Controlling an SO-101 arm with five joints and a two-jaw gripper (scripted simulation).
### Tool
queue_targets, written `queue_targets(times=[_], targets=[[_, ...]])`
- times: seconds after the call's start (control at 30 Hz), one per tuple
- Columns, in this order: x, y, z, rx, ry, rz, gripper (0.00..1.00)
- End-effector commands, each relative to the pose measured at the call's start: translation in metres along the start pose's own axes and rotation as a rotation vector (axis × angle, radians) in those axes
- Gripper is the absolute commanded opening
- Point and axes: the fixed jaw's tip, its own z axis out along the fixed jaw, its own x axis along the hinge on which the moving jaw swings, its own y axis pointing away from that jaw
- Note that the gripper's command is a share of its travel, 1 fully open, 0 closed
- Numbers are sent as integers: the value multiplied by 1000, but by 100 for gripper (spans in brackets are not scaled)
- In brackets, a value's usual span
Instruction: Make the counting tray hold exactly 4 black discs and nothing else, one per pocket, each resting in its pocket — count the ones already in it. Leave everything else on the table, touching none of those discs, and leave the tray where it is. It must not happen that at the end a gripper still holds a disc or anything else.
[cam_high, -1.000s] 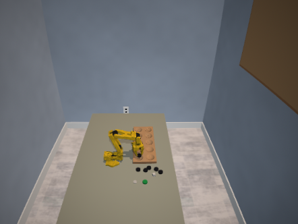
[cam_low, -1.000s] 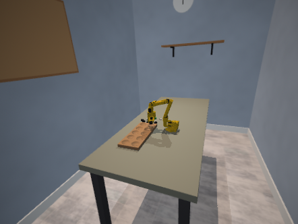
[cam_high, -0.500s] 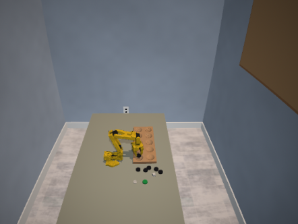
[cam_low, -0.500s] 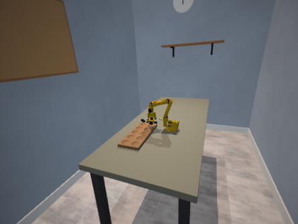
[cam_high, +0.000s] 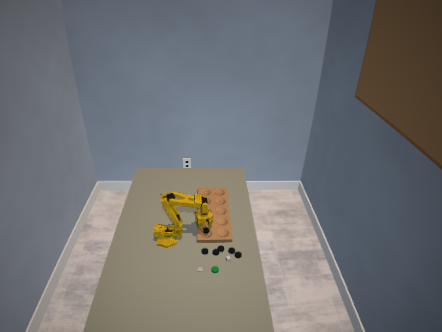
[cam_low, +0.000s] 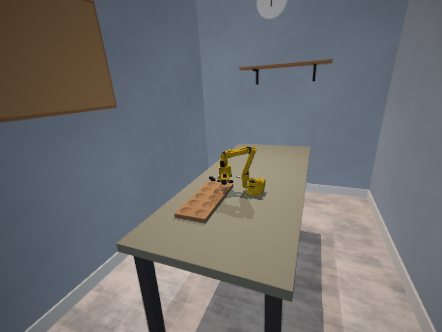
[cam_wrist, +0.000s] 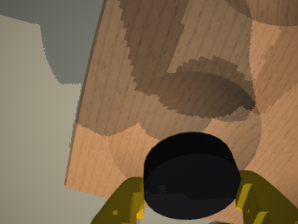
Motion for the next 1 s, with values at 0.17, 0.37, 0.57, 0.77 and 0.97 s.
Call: queue_targets(times=[0.17,0.37,0.57,0.77,0.97], targets=[[1,-7,-6,51,12,2,0],[1,-7,-6,51,12,2,0],[2,-7,-1,51,12,2,0],[2,-7,4,51,12,2,0],[2,-8,9,51,12,2,0]])
